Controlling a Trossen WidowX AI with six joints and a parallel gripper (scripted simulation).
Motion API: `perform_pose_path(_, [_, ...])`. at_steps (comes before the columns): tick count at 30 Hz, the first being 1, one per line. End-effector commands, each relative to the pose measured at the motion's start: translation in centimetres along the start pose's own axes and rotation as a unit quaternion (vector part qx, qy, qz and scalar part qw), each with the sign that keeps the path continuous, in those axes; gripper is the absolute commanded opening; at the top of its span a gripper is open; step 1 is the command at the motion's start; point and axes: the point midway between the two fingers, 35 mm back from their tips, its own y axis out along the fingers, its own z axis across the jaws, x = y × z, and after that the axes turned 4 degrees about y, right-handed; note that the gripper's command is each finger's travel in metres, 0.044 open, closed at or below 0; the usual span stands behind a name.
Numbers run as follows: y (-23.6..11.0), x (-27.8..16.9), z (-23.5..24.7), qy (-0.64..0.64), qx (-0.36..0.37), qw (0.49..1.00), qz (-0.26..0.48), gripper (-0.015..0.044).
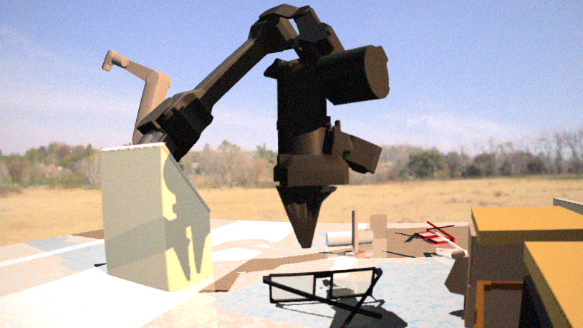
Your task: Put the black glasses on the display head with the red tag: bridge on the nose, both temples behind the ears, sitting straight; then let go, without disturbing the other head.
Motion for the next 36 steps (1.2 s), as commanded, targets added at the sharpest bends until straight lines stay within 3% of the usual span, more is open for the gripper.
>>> perform_pose_path(1, [0.2,0.0,0.0,-0.002,0.001,1.000,-0.001,0.0120])
perform_pose_path(36, [5.8,0.0,0.7,-0.001,0.003,1.000,-0.002,0.0120])
